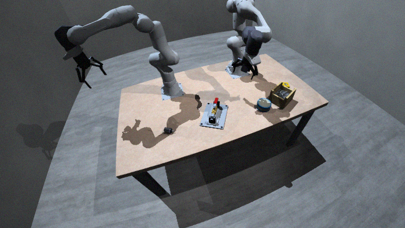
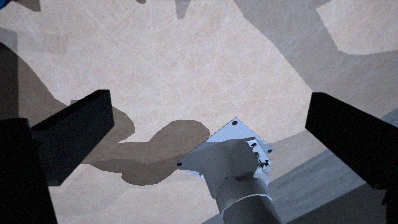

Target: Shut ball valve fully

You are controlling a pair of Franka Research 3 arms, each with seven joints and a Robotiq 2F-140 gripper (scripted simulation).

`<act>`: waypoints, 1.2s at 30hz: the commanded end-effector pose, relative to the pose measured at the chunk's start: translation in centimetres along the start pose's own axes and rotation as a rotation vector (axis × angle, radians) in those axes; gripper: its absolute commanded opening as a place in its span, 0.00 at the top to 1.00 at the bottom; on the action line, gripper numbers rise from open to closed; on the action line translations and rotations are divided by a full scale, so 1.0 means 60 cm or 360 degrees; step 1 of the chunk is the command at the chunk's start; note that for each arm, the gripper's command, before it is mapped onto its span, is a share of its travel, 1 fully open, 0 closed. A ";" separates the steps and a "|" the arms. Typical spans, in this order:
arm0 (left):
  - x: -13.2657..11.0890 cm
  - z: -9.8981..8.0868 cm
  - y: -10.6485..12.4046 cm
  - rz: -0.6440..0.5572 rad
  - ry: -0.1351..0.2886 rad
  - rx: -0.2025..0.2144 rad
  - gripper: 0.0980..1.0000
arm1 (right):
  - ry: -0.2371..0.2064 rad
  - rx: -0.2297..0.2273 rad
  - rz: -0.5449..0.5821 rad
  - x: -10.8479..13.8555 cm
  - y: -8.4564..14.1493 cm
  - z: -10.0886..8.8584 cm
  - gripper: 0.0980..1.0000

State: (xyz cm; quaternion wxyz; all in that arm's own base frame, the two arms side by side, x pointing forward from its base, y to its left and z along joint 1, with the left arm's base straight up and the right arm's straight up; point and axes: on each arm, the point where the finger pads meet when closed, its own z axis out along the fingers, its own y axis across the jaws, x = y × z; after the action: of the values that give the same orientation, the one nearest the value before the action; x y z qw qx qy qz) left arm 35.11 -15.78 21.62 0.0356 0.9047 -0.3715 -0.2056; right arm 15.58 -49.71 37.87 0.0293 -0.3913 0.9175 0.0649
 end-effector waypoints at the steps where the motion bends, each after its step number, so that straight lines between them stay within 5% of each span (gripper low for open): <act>1: 0.001 0.002 0.001 -0.0006 0.0001 -0.0004 0.00 | 0.0027 0.0032 -0.0077 0.031 0.006 -0.011 0.00; 25: 0.001 0.002 0.001 -0.0006 0.0001 -0.0004 0.00 | 0.0157 0.0143 -0.0066 0.188 0.079 -0.065 0.00; 36: 0.001 0.002 0.001 -0.0006 0.0001 -0.0004 0.00 | 0.0170 0.0150 -0.0065 0.201 0.087 -0.070 0.00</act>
State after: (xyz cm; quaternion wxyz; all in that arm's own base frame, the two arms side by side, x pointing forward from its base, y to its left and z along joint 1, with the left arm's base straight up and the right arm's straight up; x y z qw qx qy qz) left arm 35.11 -15.78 21.62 0.0356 0.9047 -0.3715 -0.2056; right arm 3.66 -55.16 41.20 0.0026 -0.3986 0.9171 0.0017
